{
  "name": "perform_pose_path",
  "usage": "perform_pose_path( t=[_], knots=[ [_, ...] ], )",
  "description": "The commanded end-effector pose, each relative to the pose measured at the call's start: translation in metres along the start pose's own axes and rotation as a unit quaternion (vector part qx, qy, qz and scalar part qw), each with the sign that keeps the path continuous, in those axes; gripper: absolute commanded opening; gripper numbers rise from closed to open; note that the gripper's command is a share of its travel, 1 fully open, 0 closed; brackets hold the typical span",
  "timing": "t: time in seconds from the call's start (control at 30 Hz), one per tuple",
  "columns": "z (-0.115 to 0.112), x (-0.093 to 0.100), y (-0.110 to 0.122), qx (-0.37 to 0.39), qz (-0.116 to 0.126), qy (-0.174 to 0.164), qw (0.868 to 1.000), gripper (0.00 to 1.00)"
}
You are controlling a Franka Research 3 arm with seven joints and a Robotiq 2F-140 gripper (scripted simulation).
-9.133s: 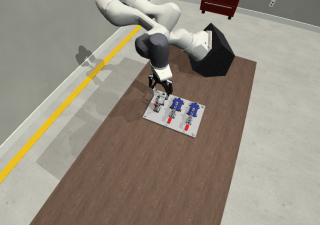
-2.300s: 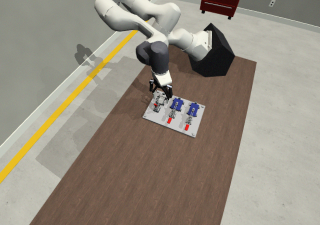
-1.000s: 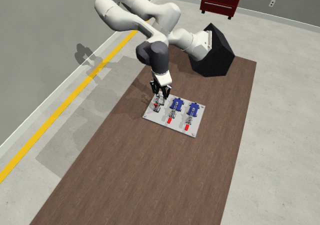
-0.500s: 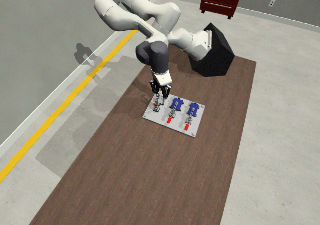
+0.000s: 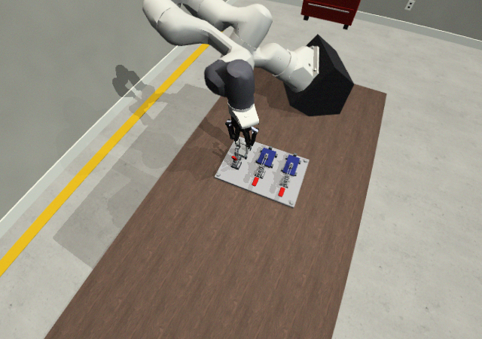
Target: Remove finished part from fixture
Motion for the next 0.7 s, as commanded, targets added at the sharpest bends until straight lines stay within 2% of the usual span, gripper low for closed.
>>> perform_pose_path(
  t=[0.0, 0.67],
  knots=[
    [0.001, 0.005, 0.000, 0.003, 0.000, 0.001, 1.000, 0.00],
    [0.001, 0.023, 0.000, 0.003, 0.000, 0.001, 1.000, 0.00]
  ],
)
Point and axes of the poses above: the point where the finger pads meet when closed, its own x axis back along the fingers, its own y axis across the jaws, z = x × y, the point moved 8 cm from there along x, back along the fingers, and after that the axes turned 8 degrees about x, right-handed, at the moved point
